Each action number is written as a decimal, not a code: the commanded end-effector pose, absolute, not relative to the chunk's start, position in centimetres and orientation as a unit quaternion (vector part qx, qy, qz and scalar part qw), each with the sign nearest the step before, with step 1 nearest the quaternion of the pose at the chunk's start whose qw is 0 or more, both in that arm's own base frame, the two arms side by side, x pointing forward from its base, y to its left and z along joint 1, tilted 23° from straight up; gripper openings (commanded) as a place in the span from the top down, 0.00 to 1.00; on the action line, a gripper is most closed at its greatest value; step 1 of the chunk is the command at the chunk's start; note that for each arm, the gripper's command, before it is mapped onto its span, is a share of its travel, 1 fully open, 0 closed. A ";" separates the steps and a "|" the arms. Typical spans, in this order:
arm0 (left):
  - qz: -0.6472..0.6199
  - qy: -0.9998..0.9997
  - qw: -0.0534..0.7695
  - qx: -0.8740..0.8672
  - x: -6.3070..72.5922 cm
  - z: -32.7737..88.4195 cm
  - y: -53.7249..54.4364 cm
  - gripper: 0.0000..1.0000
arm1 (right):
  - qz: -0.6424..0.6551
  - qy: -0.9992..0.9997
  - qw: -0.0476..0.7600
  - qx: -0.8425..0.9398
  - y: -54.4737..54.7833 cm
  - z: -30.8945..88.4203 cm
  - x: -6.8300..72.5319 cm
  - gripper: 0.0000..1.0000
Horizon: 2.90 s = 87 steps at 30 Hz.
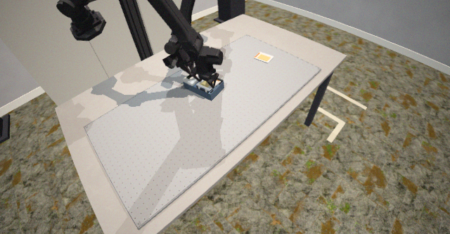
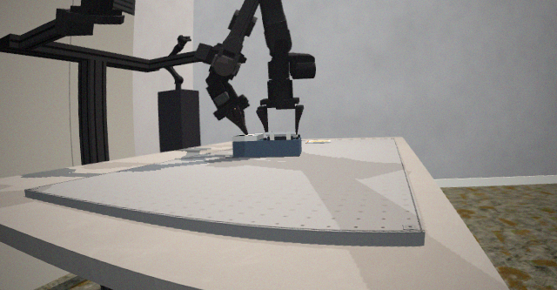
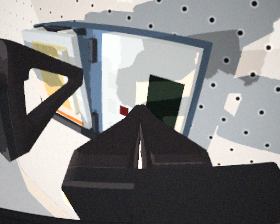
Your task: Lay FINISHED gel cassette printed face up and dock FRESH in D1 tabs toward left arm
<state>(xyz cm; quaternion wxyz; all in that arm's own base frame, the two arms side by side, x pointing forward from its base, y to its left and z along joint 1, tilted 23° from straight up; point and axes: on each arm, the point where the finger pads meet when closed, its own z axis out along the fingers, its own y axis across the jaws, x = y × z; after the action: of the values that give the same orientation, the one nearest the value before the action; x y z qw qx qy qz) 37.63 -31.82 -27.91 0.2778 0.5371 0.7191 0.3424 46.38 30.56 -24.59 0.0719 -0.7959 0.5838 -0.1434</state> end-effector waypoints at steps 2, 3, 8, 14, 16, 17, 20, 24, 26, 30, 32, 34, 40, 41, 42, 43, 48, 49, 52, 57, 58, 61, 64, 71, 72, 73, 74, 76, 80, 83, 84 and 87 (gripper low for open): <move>0.345 0.723 0.221 0.556 36.0 -34.0 -27.5 1.00 | -0.144 0.582 0.079 -0.797 32.3 -24.8 46.7 1.00; 0.345 0.723 0.221 0.556 36.0 -34.0 -27.5 1.00 | -0.144 0.582 0.079 -0.797 32.3 -24.8 46.7 1.00; 0.345 0.723 0.221 0.556 36.0 -34.0 -27.5 1.00 | -0.144 0.582 0.079 -0.797 32.4 -24.8 46.7 1.00; 0.345 0.723 0.221 0.556 36.0 -34.0 -27.5 1.00 | -0.144 0.582 0.079 -0.797 32.5 -24.8 46.7 1.00; 0.345 0.723 0.221 0.556 36.0 -34.0 -27.5 1.00 | -0.144 0.582 0.079 -0.797 32.5 -24.8 46.7 1.00; 0.345 0.723 0.221 0.556 36.0 -34.0 -27.5 1.00 | -0.144 0.582 0.079 -0.797 32.5 -24.8 46.7 1.00; 0.345 0.723 0.221 0.556 36.0 -34.0 -27.5 1.00 | -0.144 0.582 0.079 -0.797 32.5 -24.8 46.7 1.00; 0.345 0.723 0.221 0.556 36.0 -34.0 -27.5 1.00 | -0.144 0.582 0.079 -0.797 32.6 -24.9 46.7 1.00; 0.345 0.723 0.221 0.556 36.0 -34.0 -27.5 1.00 | -0.144 0.582 0.079 -0.797 32.6 -24.9 46.7 1.00; 0.345 0.723 0.221 0.556 36.0 -34.0 -27.5 1.00 | -0.144 0.582 0.079 -0.797 32.7 -24.9 46.6 1.00; 0.345 0.723 0.221 0.556 36.0 -34.0 -27.5 1.00 | -0.144 0.582 0.079 -0.797 32.7 -24.9 46.6 1.00; 0.345 0.723 0.221 0.556 36.0 -34.0 -27.5 1.00 | -0.144 0.582 0.079 -0.797 32.7 -24.9 46.6 1.00; 0.345 0.723 0.221 0.556 36.0 -34.0 -27.5 1.00 | -0.144 0.582 0.079 -0.797 32.8 -24.9 46.6 1.00; 0.345 0.723 0.221 0.556 36.0 -34.0 -27.5 1.00 | -0.144 0.582 0.079 -0.797 32.8 -24.9 46.6 1.00; 0.345 0.723 0.221 0.556 36.0 -34.0 -27.5 1.00 | -0.143 0.581 0.080 -0.797 32.8 -25.0 46.6 1.00; 0.345 0.723 0.221 0.556 36.0 -34.0 -27.5 1.00 | -0.142 0.580 0.081 -0.798 32.8 -25.0 46.6 1.00; 0.345 0.723 0.221 0.556 36.0 -34.0 -27.5 1.00 | -0.141 0.580 0.082 -0.798 32.8 -25.1 46.7 1.00; 0.345 0.723 0.221 0.556 36.0 -34.0 -27.5 1.00 | -0.141 0.580 0.082 -0.798 32.8 -25.1 46.7 1.00; 0.345 0.723 0.221 0.556 36.0 -34.0 -27.5 1.00 | -0.141 0.580 0.082 -0.798 32.8 -25.1 46.7 1.00; 0.345 0.723 0.221 0.556 36.0 -34.0 -27.5 1.00 | -0.138 0.578 0.085 -0.800 32.7 -25.2 46.7 1.00; 0.345 0.723 0.221 0.556 36.0 -34.0 -27.5 1.00 | -0.137 0.577 0.086 -0.800 32.7 -25.2 46.7 1.00; 0.345 0.723 0.221 0.556 36.0 -34.0 -27.5 1.00 | -0.136 0.576 0.088 -0.801 32.7 -25.2 46.7 1.00; 0.345 0.723 0.221 0.556 36.0 -34.0 -27.5 1.00 | -0.134 0.574 0.091 -0.803 32.7 -25.3 46.7 1.00; 0.345 0.723 0.221 0.556 36.0 -34.0 -27.5 1.00 | -0.131 0.572 0.094 -0.804 32.6 -25.3 46.7 1.00; 0.345 0.723 0.221 0.556 36.0 -34.0 -27.5 1.00 | -0.131 0.572 0.095 -0.804 32.6 -25.3 46.7 1.00; 0.345 0.723 0.221 0.556 36.0 -34.0 -27.5 1.00 | -0.131 0.572 0.095 -0.804 32.6 -25.3 46.7 1.00; 0.345 0.723 0.221 0.556 36.0 -34.0 -27.5 1.00 | -0.131 0.572 0.095 -0.804 32.6 -25.3 46.7 1.00; 0.345 0.723 0.221 0.556 36.0 -34.0 -27.5 1.00 | -0.129 0.571 0.098 -0.805 32.6 -25.4 46.8 1.00; 0.345 0.723 0.221 0.556 36.0 -34.0 -27.5 1.00 | -0.127 0.571 0.100 -0.805 32.6 -25.4 46.8 1.00; 0.345 0.723 0.221 0.556 36.0 -34.0 -27.5 1.00 | -0.125 0.570 0.103 -0.805 32.6 -25.4 46.8 1.00; 0.345 0.723 0.221 0.556 36.0 -34.0 -27.5 1.00 | -0.125 0.570 0.103 -0.805 32.6 -25.4 46.8 1.00; 0.345 0.723 0.221 0.556 36.0 -34.0 -27.5 1.00 | -0.124 0.570 0.104 -0.806 32.5 -25.4 46.8 1.00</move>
<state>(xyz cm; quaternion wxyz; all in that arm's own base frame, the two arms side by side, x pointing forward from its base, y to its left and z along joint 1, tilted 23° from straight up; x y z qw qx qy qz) 37.63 -31.82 -27.91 0.2778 0.5371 0.7191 0.3424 46.45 30.81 -24.93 0.0794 -0.8002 0.5801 -0.1297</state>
